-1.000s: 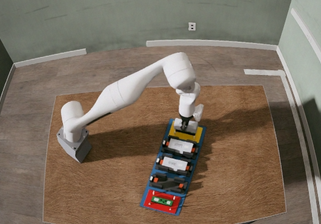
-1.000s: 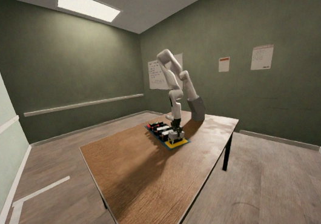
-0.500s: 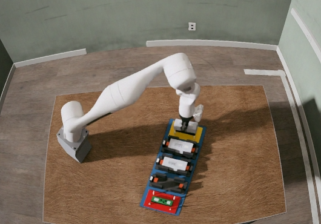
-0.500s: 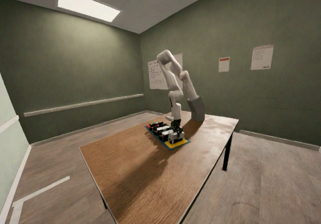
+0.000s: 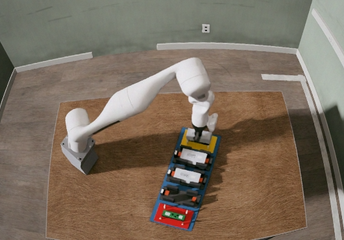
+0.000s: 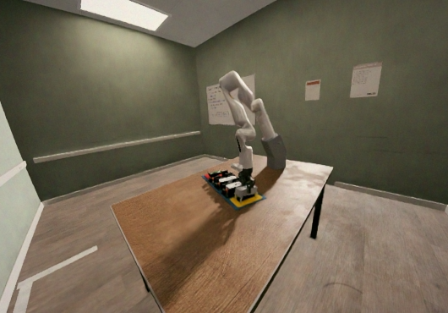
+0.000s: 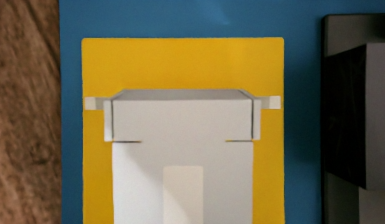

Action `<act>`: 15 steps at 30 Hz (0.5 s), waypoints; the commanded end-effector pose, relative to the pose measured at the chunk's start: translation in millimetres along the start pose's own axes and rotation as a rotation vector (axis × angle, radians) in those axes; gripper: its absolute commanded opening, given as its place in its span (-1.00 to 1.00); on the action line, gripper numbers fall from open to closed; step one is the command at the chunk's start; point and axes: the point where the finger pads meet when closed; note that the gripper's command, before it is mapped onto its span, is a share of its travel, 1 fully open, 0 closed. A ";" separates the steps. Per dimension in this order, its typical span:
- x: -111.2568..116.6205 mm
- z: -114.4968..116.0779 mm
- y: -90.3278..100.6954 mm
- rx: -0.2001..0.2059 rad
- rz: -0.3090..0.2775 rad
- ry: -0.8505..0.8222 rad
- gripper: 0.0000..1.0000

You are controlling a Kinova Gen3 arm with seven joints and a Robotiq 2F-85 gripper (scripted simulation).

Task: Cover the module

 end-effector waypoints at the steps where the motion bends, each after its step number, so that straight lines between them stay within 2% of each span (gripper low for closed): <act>1: 0.7 -0.8 -0.1 0.002 0.001 0.000 -1.00; 15: 0.7 -0.8 -8.1 0.002 0.001 0.000 -1.00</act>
Point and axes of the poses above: the point where the finger pads meet when closed, its own y axis back along the fingers, its own z axis across the jaws, x = y × z, and after that the axes turned 2 degrees about -y, right-handed
